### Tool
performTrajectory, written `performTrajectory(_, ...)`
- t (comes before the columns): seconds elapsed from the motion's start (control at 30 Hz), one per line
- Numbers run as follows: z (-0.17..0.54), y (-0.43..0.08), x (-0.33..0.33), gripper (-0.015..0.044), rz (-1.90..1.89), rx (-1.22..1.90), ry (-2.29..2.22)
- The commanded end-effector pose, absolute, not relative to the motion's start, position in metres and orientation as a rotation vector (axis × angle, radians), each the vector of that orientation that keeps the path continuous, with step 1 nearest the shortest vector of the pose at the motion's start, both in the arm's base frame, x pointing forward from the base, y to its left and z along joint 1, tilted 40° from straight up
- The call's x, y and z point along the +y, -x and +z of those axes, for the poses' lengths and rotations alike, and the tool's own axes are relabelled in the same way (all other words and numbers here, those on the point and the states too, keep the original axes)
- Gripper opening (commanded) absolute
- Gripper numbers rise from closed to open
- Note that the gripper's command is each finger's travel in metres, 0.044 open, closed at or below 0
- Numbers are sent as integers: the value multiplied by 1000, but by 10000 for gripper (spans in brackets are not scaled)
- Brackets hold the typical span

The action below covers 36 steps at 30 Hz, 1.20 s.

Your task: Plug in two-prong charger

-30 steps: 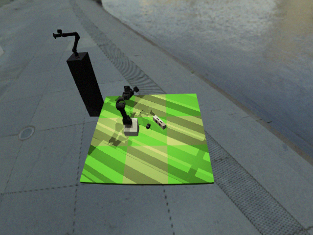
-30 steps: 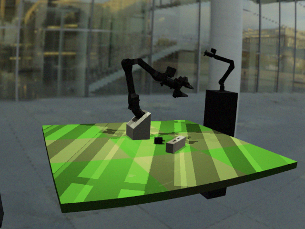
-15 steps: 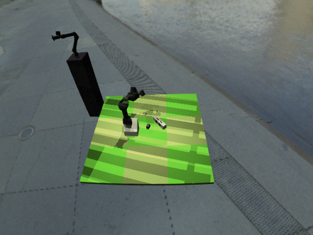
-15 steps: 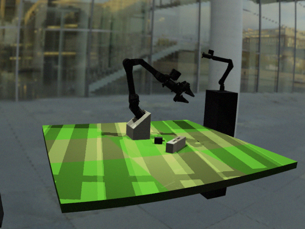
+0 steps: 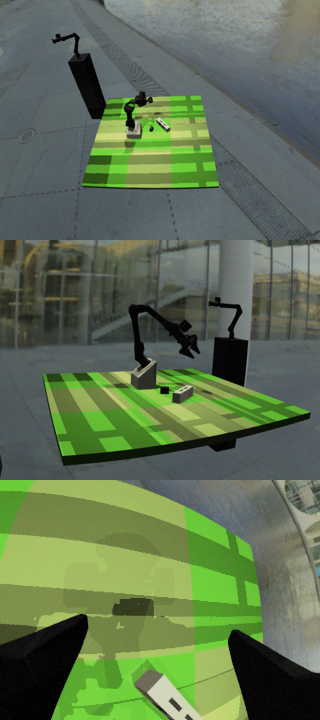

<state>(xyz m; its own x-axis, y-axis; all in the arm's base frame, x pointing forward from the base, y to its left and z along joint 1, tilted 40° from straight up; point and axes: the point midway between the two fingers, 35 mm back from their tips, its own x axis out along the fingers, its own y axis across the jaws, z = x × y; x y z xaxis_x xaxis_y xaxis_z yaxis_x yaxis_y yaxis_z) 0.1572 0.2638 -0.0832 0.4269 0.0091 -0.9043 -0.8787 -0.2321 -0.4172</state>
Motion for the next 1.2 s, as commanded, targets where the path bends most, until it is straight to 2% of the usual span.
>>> performTrajectory(0.0, -84, -170, 245, 440, 952, 861, 1590)
performTrajectory(0.6, -82, -207, 168, 440, 747, 1154, 1596)
performTrajectory(1.17, -74, -217, 92, 440, 576, 1445, 1574)
